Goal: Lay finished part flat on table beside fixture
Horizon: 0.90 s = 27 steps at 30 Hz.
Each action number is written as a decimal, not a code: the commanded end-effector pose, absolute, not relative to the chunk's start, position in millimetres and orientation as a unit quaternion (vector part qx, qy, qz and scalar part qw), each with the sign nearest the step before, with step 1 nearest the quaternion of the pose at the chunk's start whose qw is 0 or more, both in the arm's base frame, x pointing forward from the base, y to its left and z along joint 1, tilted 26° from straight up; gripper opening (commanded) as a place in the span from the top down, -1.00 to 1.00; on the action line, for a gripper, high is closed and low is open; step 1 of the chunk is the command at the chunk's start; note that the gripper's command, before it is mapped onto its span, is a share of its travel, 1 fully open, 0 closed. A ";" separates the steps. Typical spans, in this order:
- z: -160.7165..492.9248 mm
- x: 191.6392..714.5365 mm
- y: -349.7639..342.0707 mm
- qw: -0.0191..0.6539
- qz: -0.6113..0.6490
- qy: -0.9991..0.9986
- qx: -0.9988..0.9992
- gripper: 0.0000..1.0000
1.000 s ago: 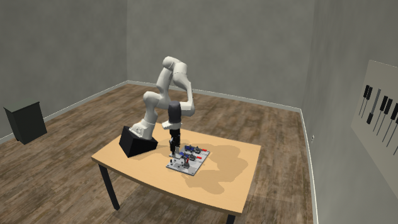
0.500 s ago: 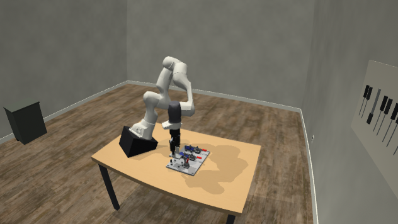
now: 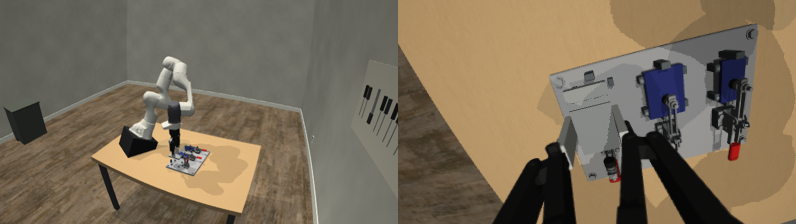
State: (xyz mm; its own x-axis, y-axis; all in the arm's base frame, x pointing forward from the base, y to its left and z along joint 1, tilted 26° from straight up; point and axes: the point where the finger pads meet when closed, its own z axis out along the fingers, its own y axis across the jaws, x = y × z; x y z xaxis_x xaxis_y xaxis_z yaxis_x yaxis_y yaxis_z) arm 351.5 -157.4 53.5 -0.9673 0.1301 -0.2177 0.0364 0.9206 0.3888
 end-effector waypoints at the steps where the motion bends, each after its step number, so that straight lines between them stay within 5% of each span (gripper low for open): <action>1: 52.0 350.8 -161.5 0.120 0.195 0.973 0.041 1.00; 27: 33.8 349.0 -207.0 0.120 0.195 0.973 0.041 1.00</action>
